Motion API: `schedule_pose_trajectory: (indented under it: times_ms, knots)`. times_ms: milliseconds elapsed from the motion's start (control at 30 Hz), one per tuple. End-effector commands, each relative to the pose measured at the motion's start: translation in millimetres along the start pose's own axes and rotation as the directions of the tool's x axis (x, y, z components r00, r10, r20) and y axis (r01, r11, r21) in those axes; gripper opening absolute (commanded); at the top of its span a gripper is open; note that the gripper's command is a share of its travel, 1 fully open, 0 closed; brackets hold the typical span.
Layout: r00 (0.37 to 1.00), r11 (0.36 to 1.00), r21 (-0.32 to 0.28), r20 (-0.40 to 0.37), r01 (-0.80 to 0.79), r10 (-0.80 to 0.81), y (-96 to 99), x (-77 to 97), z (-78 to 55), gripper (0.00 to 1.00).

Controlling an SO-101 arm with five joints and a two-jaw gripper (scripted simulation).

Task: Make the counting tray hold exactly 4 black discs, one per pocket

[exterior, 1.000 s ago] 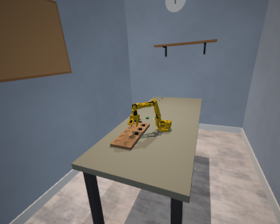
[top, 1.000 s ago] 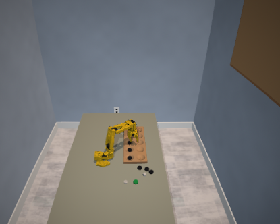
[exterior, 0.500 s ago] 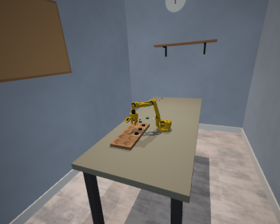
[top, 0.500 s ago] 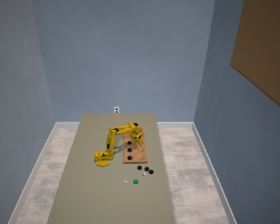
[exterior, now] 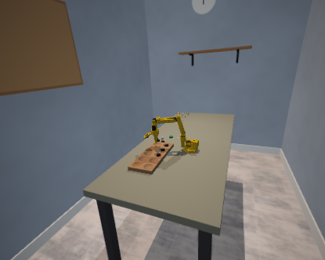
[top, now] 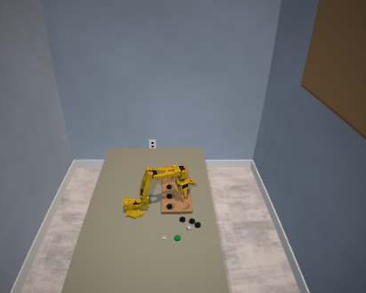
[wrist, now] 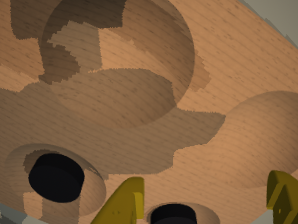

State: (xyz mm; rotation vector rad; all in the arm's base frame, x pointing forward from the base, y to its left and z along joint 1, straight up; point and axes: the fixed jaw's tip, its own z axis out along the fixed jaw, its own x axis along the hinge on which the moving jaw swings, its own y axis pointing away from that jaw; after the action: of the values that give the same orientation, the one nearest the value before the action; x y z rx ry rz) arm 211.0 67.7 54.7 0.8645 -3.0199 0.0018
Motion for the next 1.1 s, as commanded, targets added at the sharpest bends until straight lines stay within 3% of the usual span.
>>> schedule_pose_trajectory:
  times_ms: [0, 233, 333, 733, 800, 867, 1067]
  knots:
    - [0.986, 0.989, 0.013, 0.073, -0.151, 0.149, -15.4, -4.8, -12.6, 0.24]
    - [0.913, 0.916, 0.001, 0.074, -0.401, 0.400, -38.5, 0.8, -11.7, 0.24]
    - [0.898, 0.901, -0.001, 0.074, -0.434, 0.433, -41.7, 1.7, -11.6, 0.24]
    - [0.666, 0.669, -0.018, 0.072, -0.743, 0.742, -75.5, 15.3, -10.1, 0.24]
    - [0.624, 0.626, -0.021, 0.071, -0.779, 0.778, -80.2, 17.7, -9.9, 0.24]
    - [0.624, 0.626, -0.021, 0.071, -0.779, 0.778, -80.2, 17.7, -9.9, 0.24]
    - [0.502, 0.505, -0.027, 0.069, -0.863, 0.862, -92.5, 24.7, -9.3, 0.24]
